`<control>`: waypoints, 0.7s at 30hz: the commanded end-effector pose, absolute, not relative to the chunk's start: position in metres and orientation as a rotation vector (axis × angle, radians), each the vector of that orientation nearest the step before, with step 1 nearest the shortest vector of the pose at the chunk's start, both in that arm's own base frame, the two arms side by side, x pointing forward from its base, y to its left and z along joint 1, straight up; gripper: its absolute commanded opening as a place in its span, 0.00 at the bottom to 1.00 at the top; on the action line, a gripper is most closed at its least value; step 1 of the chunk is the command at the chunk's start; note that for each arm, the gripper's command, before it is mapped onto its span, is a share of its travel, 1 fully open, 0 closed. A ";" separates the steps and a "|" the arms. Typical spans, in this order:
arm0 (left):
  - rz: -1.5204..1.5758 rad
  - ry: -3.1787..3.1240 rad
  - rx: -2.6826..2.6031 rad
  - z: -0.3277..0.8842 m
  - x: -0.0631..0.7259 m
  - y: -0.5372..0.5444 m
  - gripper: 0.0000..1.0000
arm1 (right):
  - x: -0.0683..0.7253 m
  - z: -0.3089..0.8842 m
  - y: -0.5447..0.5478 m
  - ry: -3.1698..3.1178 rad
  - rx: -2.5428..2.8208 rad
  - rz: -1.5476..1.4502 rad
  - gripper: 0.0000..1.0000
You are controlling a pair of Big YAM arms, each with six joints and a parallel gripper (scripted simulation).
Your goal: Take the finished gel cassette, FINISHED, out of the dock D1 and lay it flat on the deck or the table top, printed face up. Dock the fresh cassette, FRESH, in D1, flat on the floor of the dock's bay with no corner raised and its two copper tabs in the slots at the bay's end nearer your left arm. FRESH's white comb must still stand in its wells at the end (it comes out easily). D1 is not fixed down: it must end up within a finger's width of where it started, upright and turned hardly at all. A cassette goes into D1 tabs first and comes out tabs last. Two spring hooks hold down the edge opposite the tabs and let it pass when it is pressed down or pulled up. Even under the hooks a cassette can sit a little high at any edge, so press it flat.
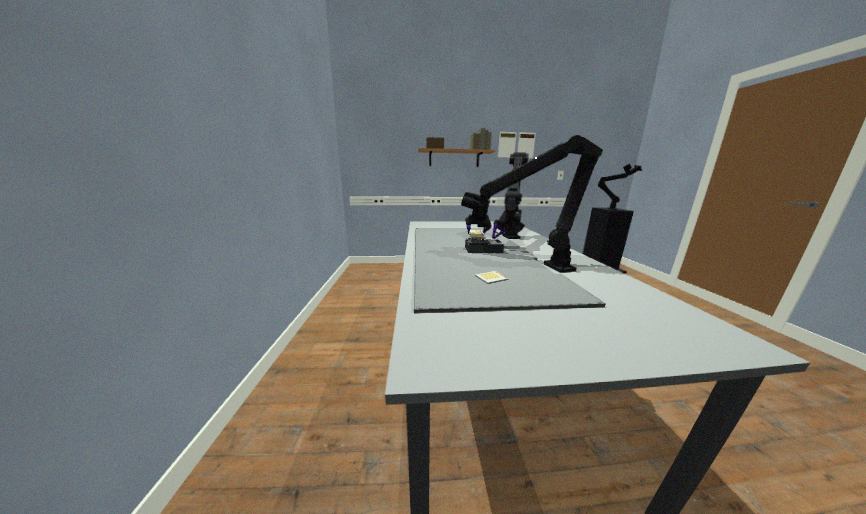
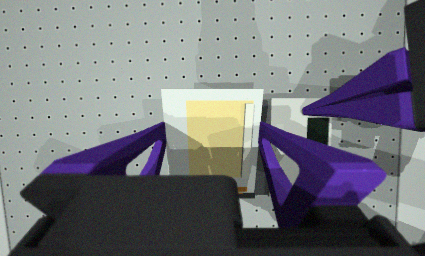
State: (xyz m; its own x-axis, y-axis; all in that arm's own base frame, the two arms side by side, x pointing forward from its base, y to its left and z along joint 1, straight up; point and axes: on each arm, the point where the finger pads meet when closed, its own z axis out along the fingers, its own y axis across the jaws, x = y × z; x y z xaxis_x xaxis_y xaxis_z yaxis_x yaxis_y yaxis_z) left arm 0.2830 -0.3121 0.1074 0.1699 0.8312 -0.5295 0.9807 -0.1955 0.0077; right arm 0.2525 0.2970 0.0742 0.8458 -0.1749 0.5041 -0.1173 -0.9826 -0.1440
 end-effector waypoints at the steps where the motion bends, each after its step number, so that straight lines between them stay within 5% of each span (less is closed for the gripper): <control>1: -0.594 1.712 2.097 0.108 0.288 -0.314 0.00 | 0.233 0.015 0.264 0.180 -3.081 -0.692 0.00; 21: -0.595 1.714 2.096 0.098 0.287 -0.315 0.00 | 0.233 0.015 0.264 0.180 -3.081 -0.692 0.00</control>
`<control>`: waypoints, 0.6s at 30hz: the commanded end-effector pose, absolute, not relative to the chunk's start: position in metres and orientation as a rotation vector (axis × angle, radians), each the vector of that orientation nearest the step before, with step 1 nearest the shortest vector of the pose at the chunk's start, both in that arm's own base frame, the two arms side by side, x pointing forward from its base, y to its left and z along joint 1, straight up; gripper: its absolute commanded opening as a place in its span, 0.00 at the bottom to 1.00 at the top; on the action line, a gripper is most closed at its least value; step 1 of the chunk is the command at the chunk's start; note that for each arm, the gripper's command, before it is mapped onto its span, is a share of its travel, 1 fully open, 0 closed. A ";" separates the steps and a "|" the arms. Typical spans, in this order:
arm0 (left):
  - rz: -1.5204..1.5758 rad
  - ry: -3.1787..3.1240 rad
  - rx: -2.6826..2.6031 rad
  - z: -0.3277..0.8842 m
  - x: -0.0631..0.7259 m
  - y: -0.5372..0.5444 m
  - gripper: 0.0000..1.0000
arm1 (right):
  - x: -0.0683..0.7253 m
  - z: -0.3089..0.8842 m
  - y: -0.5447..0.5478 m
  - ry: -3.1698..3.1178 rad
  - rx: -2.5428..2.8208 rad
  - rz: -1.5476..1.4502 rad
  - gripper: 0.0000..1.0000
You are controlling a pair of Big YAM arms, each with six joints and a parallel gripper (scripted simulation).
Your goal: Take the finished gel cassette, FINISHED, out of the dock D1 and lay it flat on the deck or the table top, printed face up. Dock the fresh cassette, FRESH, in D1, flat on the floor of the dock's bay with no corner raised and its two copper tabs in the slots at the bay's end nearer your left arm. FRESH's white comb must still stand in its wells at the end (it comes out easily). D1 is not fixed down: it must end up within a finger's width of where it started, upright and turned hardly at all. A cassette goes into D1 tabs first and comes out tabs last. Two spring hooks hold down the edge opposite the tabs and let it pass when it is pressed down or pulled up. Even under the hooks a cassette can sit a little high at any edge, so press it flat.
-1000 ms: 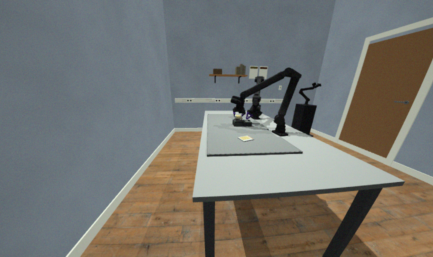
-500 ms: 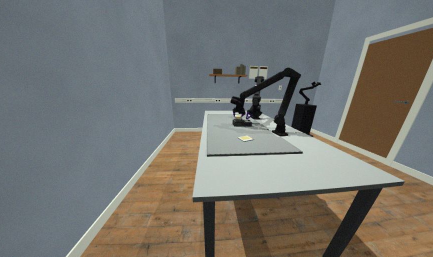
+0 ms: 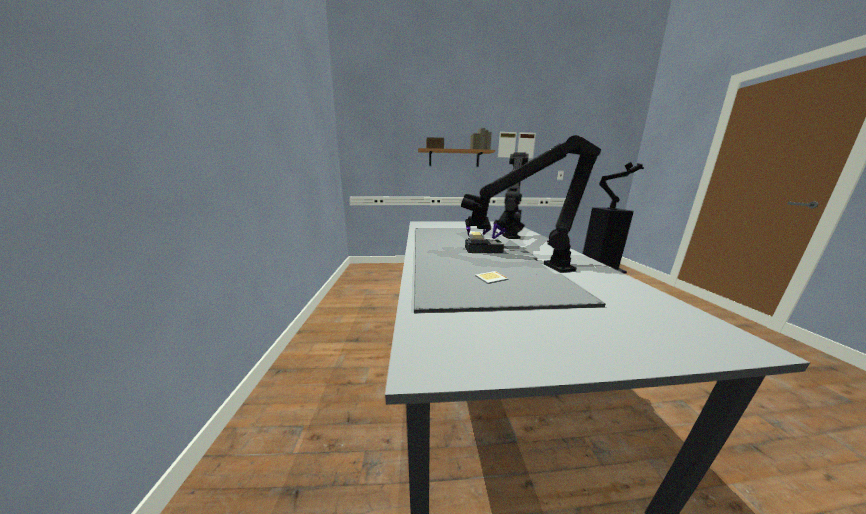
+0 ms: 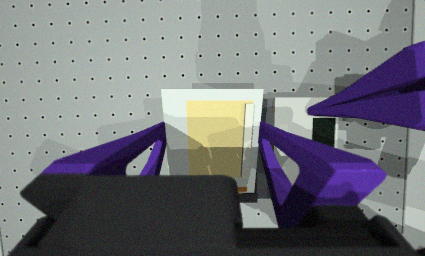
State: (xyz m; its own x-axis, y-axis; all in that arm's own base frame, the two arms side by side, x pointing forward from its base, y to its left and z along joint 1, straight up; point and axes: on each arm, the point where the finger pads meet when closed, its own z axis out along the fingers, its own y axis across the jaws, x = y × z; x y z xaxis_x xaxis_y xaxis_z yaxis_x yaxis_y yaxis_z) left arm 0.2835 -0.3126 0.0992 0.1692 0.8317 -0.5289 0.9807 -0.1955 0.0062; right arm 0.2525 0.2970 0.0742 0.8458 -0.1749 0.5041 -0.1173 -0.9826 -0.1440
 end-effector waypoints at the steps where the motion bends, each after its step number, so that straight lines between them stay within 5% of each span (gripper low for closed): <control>1: -0.595 1.714 2.096 0.098 0.287 -0.315 0.00 | 0.233 0.015 0.264 0.180 -3.081 -0.692 0.00; 18: -0.596 1.718 2.096 0.093 0.286 -0.317 0.00 | 0.233 0.015 0.264 0.180 -3.081 -0.692 0.00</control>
